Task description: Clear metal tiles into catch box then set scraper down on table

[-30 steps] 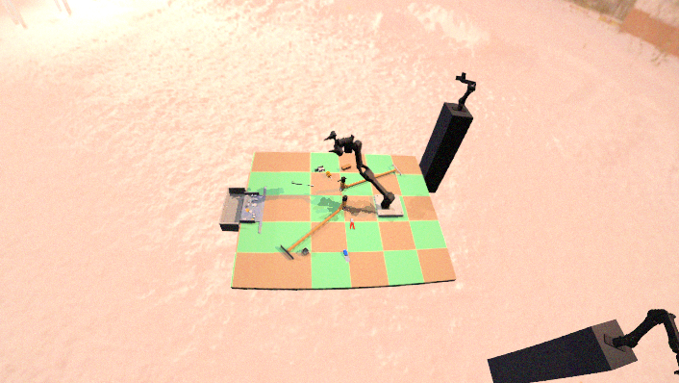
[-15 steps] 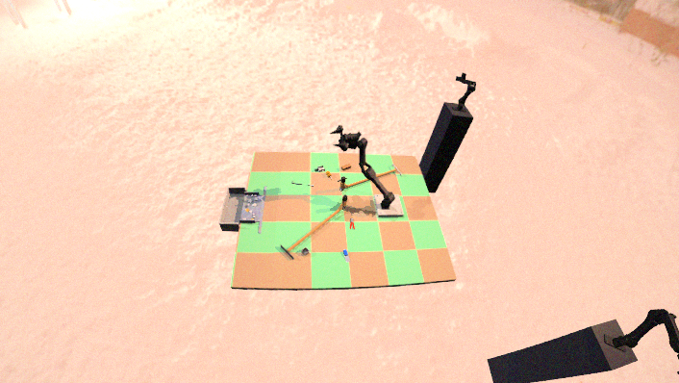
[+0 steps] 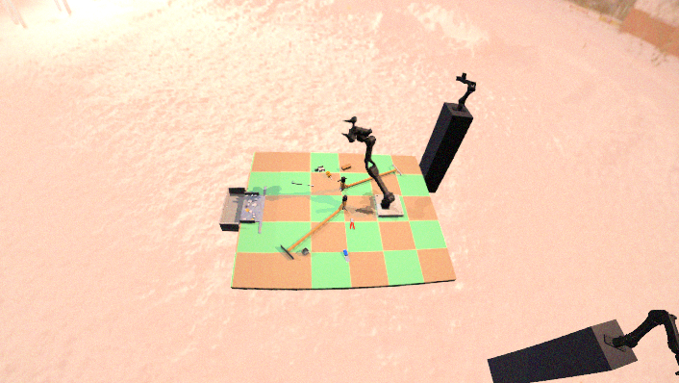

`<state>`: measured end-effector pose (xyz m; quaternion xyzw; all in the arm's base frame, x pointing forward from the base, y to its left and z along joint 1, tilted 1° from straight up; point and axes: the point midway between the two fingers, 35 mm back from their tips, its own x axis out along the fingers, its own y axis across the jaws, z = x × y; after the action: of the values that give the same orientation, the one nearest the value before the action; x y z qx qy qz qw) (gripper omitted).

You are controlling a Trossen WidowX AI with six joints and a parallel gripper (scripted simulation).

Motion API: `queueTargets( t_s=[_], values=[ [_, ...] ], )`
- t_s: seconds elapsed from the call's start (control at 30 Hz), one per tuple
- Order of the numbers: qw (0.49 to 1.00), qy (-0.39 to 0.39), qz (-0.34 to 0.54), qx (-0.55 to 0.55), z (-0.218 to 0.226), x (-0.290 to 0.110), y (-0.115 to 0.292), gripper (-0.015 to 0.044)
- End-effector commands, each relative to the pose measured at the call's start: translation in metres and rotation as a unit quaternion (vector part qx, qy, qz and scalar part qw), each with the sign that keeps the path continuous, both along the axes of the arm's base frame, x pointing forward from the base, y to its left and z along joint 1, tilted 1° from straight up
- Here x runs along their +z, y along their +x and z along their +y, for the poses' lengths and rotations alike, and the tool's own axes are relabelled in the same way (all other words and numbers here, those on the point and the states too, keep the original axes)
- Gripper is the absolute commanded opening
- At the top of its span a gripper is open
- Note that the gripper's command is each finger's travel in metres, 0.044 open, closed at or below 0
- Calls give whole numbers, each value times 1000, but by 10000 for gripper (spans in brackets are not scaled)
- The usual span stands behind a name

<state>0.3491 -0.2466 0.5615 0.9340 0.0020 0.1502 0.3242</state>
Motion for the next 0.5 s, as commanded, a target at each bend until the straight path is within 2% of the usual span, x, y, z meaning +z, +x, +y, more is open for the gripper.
queueTargets(
  t_s=[0.0,0.47],
  values=[
    [998,-29,-36,-38,-5,21,-26,440],
    [974,-122,-131,-142,-10,71,-101,440]
  ],
)
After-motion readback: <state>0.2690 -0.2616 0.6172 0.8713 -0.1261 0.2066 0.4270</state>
